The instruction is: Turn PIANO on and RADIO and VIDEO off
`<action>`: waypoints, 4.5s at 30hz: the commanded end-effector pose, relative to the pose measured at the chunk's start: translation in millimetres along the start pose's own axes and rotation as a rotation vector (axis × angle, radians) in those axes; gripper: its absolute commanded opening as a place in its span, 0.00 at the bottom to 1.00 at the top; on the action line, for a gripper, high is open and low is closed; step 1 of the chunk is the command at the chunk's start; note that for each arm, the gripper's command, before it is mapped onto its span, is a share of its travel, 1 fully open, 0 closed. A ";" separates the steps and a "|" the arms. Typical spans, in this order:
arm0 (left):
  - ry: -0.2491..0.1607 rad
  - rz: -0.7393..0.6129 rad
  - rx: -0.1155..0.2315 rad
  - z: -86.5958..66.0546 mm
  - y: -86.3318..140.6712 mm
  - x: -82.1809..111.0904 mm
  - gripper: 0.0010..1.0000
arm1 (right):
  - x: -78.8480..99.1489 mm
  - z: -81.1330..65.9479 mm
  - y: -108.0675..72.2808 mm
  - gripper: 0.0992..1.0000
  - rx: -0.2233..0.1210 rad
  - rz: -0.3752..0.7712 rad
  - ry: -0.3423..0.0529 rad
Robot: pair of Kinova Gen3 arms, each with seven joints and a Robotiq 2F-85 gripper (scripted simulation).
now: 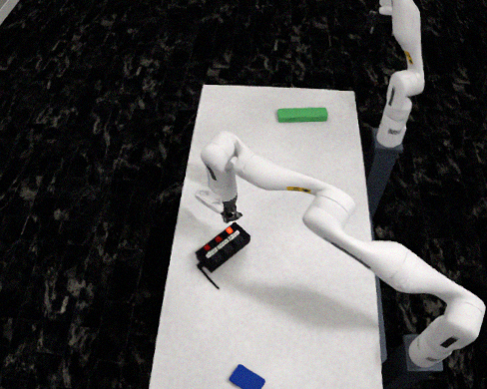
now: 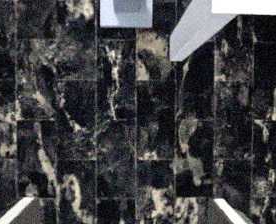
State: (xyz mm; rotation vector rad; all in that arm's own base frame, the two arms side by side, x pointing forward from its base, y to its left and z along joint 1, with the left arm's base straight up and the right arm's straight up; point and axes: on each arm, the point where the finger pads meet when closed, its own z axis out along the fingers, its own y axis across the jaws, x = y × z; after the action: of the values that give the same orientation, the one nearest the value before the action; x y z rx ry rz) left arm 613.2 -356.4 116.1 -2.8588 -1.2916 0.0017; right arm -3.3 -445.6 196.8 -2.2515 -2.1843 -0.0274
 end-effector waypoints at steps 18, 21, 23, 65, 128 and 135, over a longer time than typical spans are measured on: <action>0.003 0.013 -0.007 7.0 3.3 -1.7 0.10 | -0.4 -0.8 0.0 1.00 0.000 0.000 -0.002; 0.002 0.013 -0.007 9.5 3.4 -1.6 0.10 | -0.4 -0.8 0.0 1.00 0.000 0.000 -0.002; 0.002 0.013 -0.007 11.5 3.5 -1.6 0.10 | -0.4 -0.8 0.0 1.00 0.000 0.000 -0.002; 0.002 0.013 -0.002 45.0 3.5 -1.2 0.10 | -0.4 -0.8 0.0 1.00 0.000 0.000 -0.002; 0.001 0.011 0.002 44.0 3.8 1.5 0.10 | -0.4 -0.8 0.0 1.00 0.000 0.000 -0.002; 0.001 0.011 0.002 44.0 3.8 1.5 0.10 | -0.4 -0.8 0.0 1.00 0.000 0.000 -0.002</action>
State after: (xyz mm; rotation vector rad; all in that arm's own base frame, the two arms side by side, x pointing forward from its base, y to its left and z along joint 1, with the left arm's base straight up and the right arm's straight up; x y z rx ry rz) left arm 615.7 -362.4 71.5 -2.8715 -1.2779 0.0040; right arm -3.3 -445.6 196.8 -2.2515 -2.1843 -0.0274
